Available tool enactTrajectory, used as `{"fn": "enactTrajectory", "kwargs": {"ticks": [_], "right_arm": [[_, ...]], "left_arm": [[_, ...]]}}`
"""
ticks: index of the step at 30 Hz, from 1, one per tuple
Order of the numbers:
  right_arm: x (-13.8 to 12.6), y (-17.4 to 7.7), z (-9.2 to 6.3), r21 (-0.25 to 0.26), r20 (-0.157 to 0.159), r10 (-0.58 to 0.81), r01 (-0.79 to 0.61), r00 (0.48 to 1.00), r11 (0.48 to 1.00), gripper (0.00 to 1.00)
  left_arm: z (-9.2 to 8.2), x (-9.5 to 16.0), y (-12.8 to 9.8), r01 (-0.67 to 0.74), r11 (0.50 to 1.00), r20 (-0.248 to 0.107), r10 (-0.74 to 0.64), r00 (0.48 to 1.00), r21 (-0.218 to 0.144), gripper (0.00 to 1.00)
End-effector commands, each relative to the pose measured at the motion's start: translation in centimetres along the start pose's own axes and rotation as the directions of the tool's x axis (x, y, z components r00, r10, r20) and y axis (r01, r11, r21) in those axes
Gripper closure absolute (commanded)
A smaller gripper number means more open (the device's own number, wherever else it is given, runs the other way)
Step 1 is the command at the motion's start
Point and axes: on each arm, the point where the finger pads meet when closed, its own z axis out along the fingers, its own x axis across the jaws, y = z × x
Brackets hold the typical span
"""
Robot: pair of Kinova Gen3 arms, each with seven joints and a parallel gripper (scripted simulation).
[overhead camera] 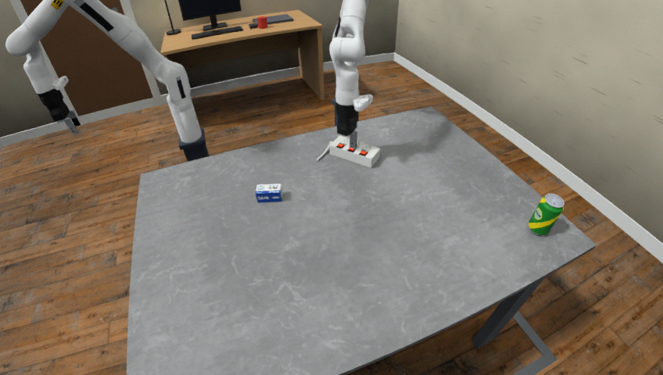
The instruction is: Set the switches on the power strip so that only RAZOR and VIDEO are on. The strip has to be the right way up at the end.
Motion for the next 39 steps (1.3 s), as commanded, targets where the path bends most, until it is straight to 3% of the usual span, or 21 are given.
{"fn": "enactTrajectory", "kwargs": {"ticks": [1, 22, 39], "right_arm": [[0.0, 0.0, -0.1, -0.002, 0.0, 0.0, 0.0, 1.0, 1.0, 0.0], [0.0, 0.0, -0.1, -0.002, 0.0, 0.0, 0.0, 1.0, 1.0, 0.0], [0.0, 0.0, -0.1, -0.002, 0.0, 0.0, 0.0, 1.0, 1.0, 0.0]], "left_arm": [[-0.1, 0.0, 0.0, 0.0, 1.0, -0.002, 0.0, 1.0, 0.001, 1.0], [-3.8, 0.0, 0.0, 0.0, 1.0, -0.002, 0.0, 1.0, 0.001, 1.0], [-3.9, 0.0, 0.0, 0.0, 1.0, -0.002, 0.0, 1.0, 0.001, 1.0]]}}
